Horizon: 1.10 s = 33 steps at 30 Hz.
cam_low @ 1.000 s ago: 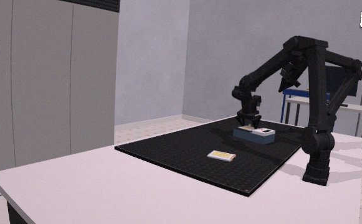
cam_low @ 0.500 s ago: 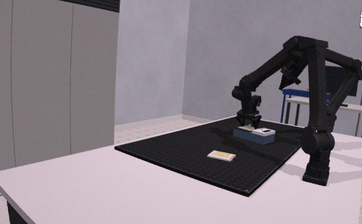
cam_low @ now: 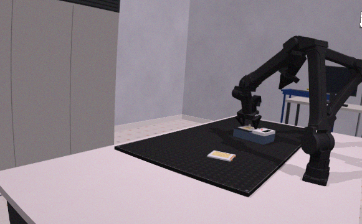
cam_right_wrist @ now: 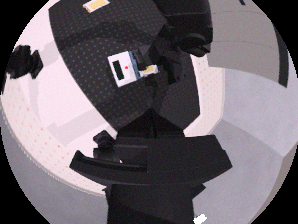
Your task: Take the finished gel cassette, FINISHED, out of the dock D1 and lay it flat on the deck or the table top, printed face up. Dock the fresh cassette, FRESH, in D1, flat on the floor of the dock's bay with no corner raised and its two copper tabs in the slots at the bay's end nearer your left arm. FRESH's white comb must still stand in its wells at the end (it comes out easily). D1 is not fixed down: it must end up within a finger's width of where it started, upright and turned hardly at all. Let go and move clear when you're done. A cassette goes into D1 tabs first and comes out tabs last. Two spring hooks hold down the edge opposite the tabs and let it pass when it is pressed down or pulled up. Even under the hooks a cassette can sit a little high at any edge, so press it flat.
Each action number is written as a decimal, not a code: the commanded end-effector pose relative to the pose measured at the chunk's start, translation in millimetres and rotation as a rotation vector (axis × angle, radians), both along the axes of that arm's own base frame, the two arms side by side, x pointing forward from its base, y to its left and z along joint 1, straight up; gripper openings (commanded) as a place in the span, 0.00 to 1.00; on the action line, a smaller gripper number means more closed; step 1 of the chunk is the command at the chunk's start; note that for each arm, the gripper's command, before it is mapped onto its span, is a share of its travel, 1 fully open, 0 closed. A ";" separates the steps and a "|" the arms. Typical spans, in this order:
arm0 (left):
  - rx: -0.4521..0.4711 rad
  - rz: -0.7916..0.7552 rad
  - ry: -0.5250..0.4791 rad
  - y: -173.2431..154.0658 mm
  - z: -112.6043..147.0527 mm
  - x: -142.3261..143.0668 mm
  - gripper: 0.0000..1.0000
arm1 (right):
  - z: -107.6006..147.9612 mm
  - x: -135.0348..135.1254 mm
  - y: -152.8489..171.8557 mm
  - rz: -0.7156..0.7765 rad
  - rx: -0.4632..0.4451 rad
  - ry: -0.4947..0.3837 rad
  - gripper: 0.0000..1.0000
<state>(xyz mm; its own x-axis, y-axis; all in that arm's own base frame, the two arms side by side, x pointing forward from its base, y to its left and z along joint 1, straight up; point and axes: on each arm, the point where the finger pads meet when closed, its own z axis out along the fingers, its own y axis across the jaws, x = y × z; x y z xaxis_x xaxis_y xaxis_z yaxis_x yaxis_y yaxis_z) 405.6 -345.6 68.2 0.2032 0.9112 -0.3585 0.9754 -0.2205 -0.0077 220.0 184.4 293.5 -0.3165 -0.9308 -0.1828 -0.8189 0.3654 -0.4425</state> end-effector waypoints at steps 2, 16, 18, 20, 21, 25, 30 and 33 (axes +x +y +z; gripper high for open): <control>-0.005 0.000 -0.009 -1.1 4.6 2.0 0.00 | 32.8 14.9 -5.1 -0.121 0.083 0.008 0.00; -0.005 0.000 -0.009 -1.1 4.6 2.0 0.00 | 32.6 42.5 -58.3 -0.476 0.175 0.167 0.00; -0.005 0.000 -0.009 -1.1 4.6 2.0 0.00 | 32.6 47.1 -67.2 -0.535 0.190 0.193 0.00; -0.005 0.000 -0.009 -1.1 4.6 2.0 0.00 | 32.6 51.7 -76.1 -0.594 0.205 0.220 0.00; -0.005 0.000 -0.009 -1.1 4.6 2.0 0.00 | 32.6 54.0 -80.5 -0.624 0.213 0.233 0.00; -0.005 0.000 -0.009 -1.1 4.6 2.0 0.00 | 32.5 63.2 -98.3 -0.743 0.243 0.287 0.00; -0.005 0.000 -0.009 -1.1 4.6 2.0 0.00 | 32.4 74.7 -120.5 -0.891 0.280 0.354 0.00; -0.005 0.000 -0.009 -1.1 4.6 2.0 0.00 | 32.4 77.0 -124.9 -0.920 0.287 0.367 0.00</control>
